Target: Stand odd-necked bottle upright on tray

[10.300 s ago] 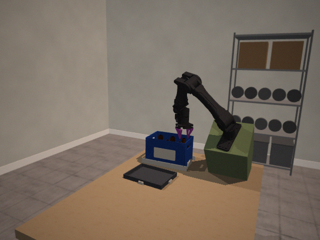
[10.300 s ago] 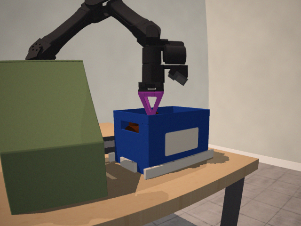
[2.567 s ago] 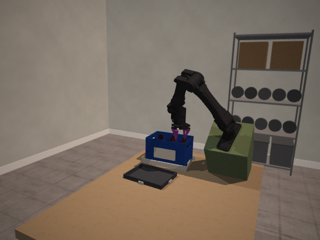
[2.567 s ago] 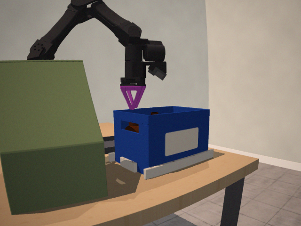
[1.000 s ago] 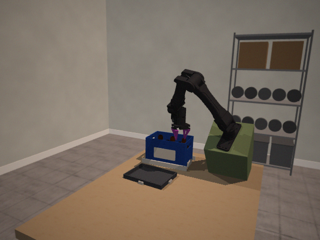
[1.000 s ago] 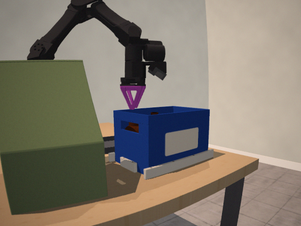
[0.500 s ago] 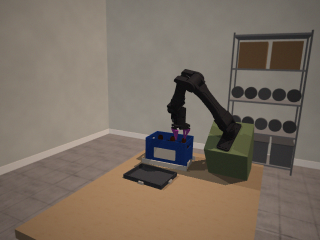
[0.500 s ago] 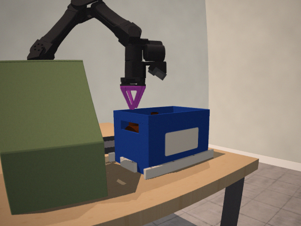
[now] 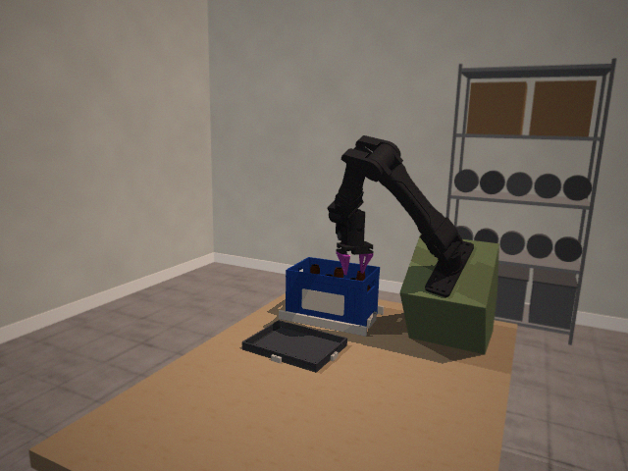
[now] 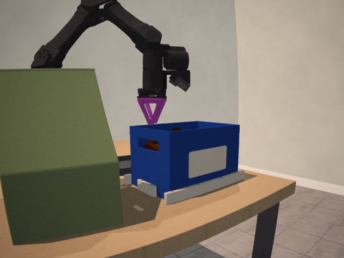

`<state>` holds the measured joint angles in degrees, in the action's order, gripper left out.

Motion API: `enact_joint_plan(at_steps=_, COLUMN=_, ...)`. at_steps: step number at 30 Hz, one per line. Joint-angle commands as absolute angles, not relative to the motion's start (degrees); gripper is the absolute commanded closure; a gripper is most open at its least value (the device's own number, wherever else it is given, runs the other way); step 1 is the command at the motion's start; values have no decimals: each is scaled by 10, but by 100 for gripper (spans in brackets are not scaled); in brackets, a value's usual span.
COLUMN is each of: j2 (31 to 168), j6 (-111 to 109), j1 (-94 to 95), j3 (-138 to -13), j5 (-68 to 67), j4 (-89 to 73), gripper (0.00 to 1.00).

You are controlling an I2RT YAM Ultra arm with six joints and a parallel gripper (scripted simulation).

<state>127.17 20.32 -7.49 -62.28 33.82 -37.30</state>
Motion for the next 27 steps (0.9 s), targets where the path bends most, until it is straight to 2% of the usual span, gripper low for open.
enact_joint_plan(at_steps=1, j2=1271, j6=207, j1=-81, j3=-631, j5=338, j4=-367, gripper=39)
enact_joint_plan(at_steps=27, j2=1269, j6=206, j1=-82, j3=-639, j5=338, j4=-370, gripper=39)
